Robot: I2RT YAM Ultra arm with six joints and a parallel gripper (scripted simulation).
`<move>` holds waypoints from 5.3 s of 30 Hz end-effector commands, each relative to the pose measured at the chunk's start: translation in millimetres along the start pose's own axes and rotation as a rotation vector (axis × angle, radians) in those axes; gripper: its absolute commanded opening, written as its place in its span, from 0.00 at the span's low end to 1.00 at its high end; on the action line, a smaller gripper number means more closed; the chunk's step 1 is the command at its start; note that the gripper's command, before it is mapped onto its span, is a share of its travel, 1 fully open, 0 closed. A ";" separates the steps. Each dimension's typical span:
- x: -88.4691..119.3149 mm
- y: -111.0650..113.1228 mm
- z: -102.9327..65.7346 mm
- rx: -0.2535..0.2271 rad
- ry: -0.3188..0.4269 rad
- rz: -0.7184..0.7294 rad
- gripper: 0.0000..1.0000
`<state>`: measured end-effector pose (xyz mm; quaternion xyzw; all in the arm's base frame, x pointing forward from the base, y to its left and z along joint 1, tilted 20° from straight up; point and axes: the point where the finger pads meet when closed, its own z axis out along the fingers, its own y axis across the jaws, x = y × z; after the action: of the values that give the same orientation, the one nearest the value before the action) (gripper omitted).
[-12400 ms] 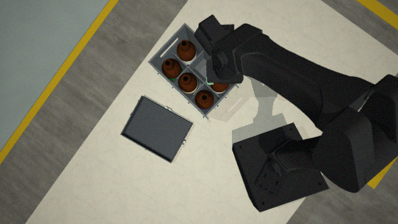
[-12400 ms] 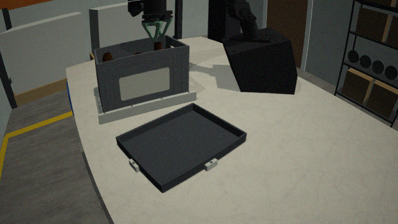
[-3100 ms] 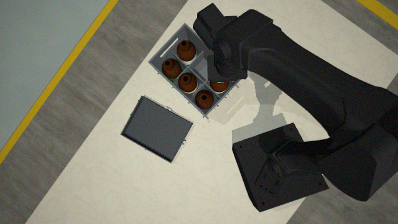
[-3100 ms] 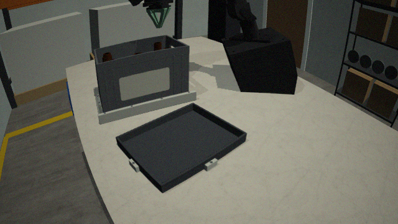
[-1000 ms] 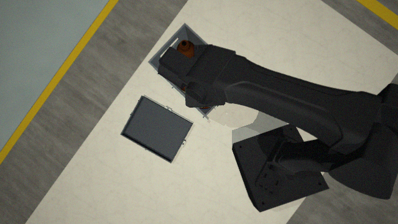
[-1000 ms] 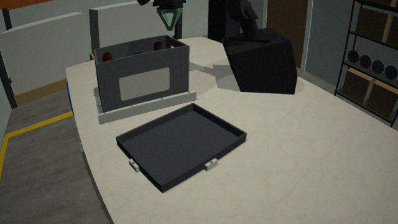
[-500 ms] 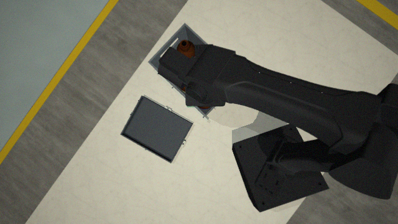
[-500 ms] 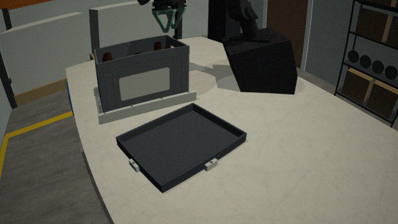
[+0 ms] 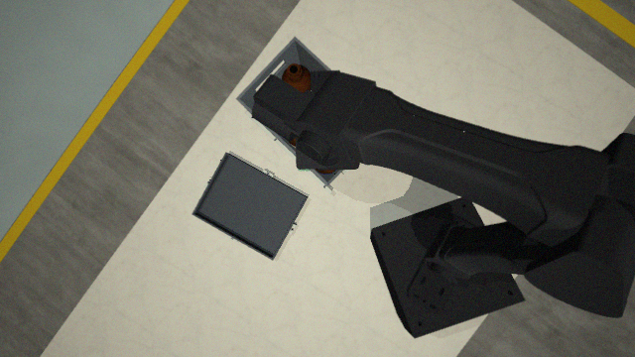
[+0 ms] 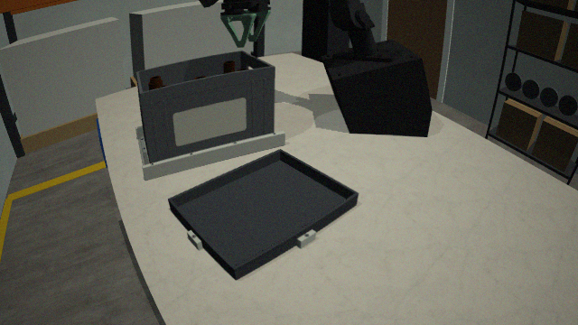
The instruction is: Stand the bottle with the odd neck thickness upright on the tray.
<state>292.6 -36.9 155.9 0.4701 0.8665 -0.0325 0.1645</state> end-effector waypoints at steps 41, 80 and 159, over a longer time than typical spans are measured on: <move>-3.5 0.8 26.2 0.005 -0.015 -0.003 0.61; -9.3 5.9 33.5 -0.034 -0.041 0.007 0.61; -14.4 9.1 28.5 -0.045 -0.048 0.012 0.61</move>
<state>308.1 -47.4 118.8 0.4702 0.8652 -0.0330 0.1707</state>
